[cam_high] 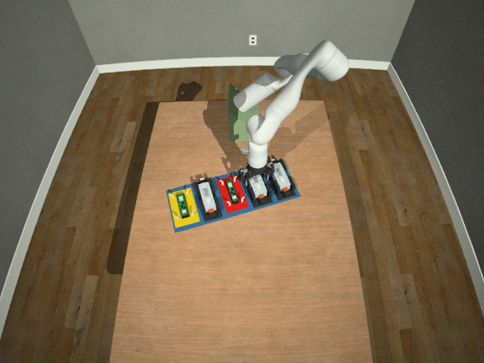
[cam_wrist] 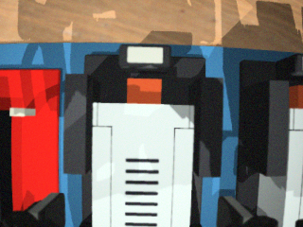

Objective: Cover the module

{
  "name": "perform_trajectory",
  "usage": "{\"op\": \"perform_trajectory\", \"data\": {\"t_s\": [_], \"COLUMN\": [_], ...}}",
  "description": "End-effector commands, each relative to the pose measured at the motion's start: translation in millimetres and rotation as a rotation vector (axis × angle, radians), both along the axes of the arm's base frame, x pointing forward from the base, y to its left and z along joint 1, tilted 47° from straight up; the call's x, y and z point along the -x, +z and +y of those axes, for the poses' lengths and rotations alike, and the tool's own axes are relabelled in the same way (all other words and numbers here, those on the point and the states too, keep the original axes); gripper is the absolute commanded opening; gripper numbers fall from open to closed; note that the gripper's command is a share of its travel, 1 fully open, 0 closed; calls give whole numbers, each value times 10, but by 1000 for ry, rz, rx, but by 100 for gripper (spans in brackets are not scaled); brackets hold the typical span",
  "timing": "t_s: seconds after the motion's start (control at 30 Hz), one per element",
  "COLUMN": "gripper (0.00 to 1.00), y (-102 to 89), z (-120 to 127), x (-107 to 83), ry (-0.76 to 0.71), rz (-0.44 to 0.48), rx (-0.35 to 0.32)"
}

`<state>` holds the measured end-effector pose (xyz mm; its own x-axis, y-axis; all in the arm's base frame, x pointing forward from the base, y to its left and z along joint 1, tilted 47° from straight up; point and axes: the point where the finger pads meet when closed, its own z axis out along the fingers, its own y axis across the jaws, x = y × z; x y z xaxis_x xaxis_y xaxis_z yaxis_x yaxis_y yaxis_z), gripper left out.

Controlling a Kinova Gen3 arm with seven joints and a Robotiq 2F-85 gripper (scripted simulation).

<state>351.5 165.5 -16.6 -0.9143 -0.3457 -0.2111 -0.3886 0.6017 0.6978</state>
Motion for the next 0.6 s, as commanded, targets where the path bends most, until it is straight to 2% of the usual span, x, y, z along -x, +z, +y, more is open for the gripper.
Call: {"op": "perform_trajectory", "data": {"t_s": [0.0, 0.57], "gripper": [100, 100], "y": [-15, -83], "z": [12, 84], "x": [-3, 9], "ry": [-1, -1], "rz": [-1, -1], "rx": [0, 0]}}
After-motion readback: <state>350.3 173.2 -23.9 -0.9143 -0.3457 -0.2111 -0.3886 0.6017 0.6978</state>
